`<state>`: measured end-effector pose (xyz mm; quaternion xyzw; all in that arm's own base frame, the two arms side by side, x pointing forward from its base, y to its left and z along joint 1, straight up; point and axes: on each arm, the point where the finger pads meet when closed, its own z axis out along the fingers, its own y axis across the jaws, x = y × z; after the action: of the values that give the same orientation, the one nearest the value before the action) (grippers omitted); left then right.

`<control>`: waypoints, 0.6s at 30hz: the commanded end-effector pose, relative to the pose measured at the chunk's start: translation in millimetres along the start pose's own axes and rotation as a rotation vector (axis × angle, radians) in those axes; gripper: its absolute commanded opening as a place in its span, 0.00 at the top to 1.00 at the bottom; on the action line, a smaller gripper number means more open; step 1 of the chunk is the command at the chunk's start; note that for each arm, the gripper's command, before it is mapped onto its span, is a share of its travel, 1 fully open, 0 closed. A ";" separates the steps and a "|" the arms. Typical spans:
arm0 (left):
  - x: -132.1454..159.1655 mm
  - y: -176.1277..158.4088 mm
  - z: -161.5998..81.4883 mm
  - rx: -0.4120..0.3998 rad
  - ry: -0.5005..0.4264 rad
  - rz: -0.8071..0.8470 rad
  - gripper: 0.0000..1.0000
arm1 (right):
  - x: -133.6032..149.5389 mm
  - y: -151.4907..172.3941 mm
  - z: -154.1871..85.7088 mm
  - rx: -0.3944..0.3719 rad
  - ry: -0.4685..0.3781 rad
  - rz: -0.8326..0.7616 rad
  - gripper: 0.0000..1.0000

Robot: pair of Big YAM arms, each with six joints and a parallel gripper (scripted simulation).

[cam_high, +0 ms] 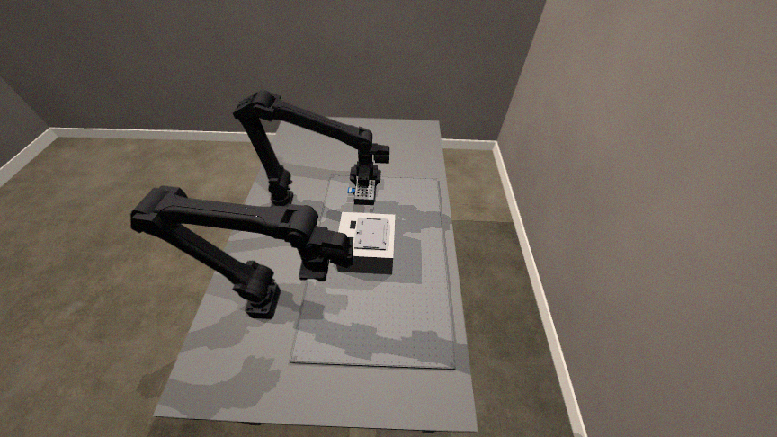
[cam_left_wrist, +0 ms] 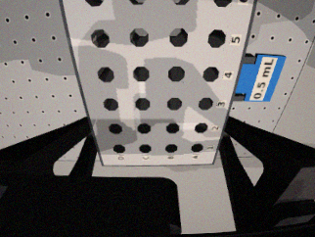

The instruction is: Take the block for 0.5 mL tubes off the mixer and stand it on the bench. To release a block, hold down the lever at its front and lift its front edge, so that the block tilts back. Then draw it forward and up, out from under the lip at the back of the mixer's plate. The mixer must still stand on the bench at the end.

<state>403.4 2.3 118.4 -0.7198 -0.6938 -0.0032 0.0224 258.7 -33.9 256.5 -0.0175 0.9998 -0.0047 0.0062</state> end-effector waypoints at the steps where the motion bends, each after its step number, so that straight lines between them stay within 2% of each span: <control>1: 5.2 34.2 -40.7 -0.104 0.000 -0.018 1.00 | -6.9 -0.9 -4.0 0.005 -0.015 -0.014 1.00; 18: 4.7 31.8 -40.5 -0.097 0.000 -0.015 1.00 | -7.0 -1.0 -3.6 0.005 -0.016 -0.014 1.00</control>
<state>402.9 2.3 118.2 -0.7198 -0.6938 -0.0022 0.0233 258.7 -33.9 256.5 -0.0175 0.9998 -0.0047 0.0062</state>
